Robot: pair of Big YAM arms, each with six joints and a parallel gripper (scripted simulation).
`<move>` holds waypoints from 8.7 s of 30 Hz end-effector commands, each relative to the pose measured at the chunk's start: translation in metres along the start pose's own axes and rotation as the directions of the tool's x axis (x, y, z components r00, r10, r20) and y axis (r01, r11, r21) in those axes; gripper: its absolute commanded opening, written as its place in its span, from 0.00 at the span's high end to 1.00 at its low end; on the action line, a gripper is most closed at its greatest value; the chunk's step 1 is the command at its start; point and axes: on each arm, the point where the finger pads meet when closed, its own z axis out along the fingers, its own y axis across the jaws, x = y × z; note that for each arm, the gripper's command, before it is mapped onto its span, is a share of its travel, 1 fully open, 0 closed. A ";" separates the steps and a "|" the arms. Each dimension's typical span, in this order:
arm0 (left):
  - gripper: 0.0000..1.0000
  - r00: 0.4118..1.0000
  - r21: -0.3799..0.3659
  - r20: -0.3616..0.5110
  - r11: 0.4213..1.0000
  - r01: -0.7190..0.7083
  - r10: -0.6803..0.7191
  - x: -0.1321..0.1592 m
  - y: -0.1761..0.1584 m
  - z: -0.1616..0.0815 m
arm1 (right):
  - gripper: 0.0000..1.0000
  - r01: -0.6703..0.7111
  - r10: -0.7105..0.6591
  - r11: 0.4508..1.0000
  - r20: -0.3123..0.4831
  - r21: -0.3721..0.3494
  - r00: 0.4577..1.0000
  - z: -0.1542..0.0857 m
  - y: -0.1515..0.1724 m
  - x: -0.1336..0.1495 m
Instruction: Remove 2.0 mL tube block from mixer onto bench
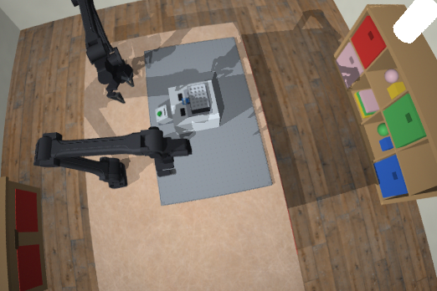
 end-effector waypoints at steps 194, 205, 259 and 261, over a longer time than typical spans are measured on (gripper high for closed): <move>1.00 0.864 -0.346 -0.310 0.893 0.287 -0.397 -0.035 0.362 -0.089 | 0.00 0.938 -0.938 0.346 0.007 0.002 0.346 -0.005 0.236 -0.158; 1.00 0.864 -0.346 -0.310 0.893 0.286 -0.397 -0.035 0.362 -0.089 | 0.00 0.982 -0.982 0.188 0.016 0.025 0.187 -0.016 0.268 -0.183; 1.00 0.865 -0.346 -0.309 0.894 0.286 -0.396 -0.033 0.360 -0.090 | 0.00 1.000 -1.000 -0.009 -0.003 -0.002 -0.009 0.079 0.257 -0.177; 1.00 0.865 -0.346 -0.309 0.894 0.286 -0.396 -0.033 0.360 -0.090 | 0.00 1.000 -1.000 -0.009 -0.006 -0.008 -0.010 0.079 0.262 -0.177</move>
